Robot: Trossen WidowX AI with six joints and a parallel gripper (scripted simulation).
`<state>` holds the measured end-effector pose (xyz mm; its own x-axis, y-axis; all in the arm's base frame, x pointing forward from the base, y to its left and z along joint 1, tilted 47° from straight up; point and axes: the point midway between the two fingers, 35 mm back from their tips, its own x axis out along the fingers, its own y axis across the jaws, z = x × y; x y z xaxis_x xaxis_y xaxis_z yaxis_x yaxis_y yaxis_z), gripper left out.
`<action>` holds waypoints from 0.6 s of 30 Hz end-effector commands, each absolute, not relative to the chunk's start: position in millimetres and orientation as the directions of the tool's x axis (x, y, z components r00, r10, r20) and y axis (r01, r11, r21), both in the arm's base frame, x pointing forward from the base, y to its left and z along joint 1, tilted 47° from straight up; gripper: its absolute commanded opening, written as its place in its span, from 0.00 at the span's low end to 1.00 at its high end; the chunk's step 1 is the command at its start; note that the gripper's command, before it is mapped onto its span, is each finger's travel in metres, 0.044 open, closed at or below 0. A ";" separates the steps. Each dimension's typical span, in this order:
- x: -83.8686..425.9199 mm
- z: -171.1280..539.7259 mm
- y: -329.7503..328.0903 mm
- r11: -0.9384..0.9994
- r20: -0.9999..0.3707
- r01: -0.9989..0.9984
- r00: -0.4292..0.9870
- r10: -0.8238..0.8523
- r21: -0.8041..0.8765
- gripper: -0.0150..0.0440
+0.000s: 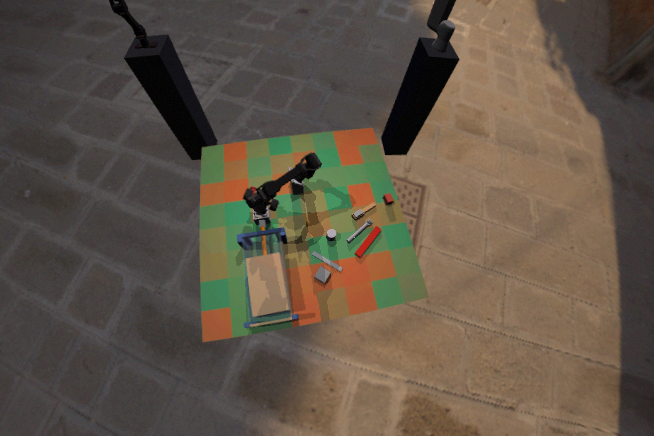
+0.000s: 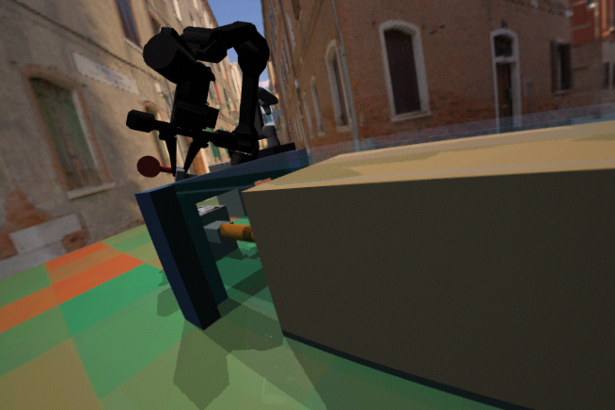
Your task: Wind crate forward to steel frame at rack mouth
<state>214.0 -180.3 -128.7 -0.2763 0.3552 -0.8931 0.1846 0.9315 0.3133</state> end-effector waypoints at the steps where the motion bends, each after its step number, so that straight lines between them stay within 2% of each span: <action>1: 213.5 -127.9 -181.2 0.953 -0.912 0.170 -0.290 0.291 0.250 0.25; 18: 213.8 -128.2 -180.3 0.996 -0.944 0.086 -0.329 0.022 -0.006 0.25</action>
